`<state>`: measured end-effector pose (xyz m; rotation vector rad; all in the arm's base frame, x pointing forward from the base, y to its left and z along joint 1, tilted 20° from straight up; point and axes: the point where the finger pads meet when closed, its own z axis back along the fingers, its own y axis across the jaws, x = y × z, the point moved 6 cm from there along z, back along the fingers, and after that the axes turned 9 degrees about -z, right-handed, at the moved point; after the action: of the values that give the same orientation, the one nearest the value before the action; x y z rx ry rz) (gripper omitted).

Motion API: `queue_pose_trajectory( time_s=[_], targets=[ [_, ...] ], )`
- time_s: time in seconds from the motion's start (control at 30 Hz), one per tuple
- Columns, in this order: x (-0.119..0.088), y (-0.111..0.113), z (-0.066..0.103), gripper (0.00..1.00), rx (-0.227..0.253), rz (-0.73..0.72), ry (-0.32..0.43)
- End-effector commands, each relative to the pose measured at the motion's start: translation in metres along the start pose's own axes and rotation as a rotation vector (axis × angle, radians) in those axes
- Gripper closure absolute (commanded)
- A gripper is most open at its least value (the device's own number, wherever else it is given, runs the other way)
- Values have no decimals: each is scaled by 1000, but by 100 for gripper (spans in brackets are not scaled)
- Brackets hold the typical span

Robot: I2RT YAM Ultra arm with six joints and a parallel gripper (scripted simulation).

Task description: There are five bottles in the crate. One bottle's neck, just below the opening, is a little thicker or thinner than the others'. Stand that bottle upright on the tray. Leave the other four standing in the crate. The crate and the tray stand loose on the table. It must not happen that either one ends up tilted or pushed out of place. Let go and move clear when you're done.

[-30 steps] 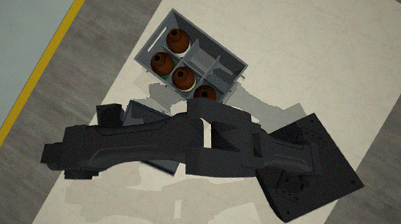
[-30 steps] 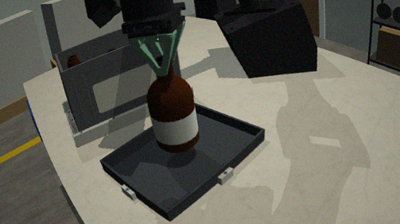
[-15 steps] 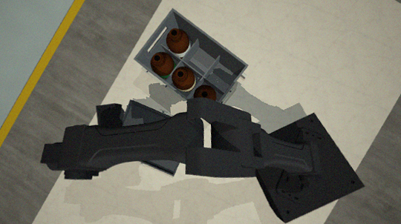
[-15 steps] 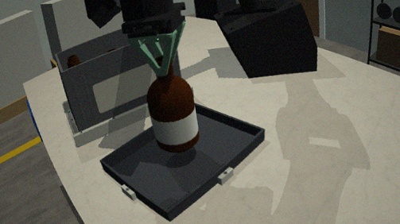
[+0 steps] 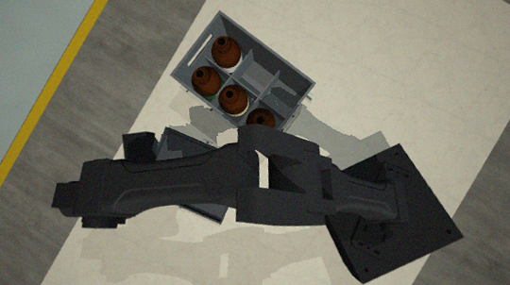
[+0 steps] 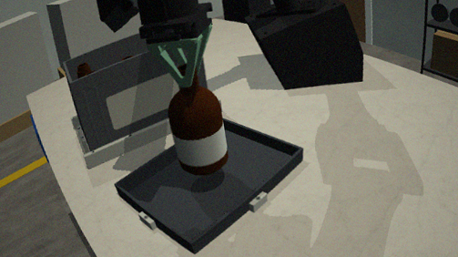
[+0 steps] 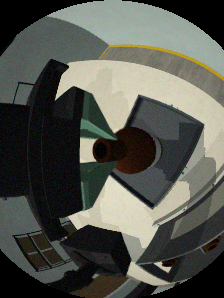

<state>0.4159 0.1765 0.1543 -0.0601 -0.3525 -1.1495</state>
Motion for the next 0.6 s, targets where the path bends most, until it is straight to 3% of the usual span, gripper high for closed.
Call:
queue_pose_trajectory(
  time_s=[0.0,0.57],
  targets=[
    [-3,8,27,100,65,2,-9],
    [-2,9,28,100,92,-6,-7]
  ],
)
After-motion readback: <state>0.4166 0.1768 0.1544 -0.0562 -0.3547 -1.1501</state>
